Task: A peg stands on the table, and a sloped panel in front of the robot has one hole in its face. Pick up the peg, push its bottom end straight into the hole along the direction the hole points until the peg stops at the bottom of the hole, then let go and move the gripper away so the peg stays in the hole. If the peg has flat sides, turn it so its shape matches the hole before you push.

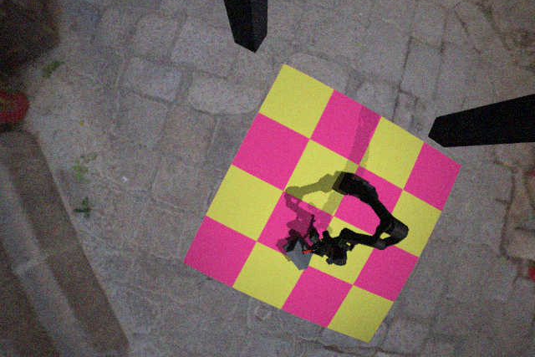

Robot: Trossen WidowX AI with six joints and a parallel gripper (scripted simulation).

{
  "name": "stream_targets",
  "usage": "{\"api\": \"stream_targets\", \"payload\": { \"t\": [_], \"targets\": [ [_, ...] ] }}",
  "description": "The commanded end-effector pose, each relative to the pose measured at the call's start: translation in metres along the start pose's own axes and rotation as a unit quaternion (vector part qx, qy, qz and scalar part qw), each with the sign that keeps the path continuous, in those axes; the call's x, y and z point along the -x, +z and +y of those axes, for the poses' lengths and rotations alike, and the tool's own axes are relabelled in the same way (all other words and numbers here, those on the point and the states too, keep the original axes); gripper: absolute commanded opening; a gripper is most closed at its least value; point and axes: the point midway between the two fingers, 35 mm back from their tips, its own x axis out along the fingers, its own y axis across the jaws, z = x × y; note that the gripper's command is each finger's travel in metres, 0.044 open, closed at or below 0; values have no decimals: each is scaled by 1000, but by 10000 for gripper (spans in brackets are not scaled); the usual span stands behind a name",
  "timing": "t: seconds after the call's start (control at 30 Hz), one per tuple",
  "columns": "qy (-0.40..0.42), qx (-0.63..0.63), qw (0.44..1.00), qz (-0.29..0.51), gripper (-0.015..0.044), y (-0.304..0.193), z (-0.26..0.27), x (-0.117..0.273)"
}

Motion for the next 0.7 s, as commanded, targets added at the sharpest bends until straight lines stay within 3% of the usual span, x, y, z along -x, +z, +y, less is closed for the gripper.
{"api": "stream_targets", "payload": {
  "t": [0.0,0.67],
  "targets": [
    [-3,1,1000,4,0,-3,-1,-1],
    [-3,1,1000,4,0,-2,0,-9]
  ]
}}
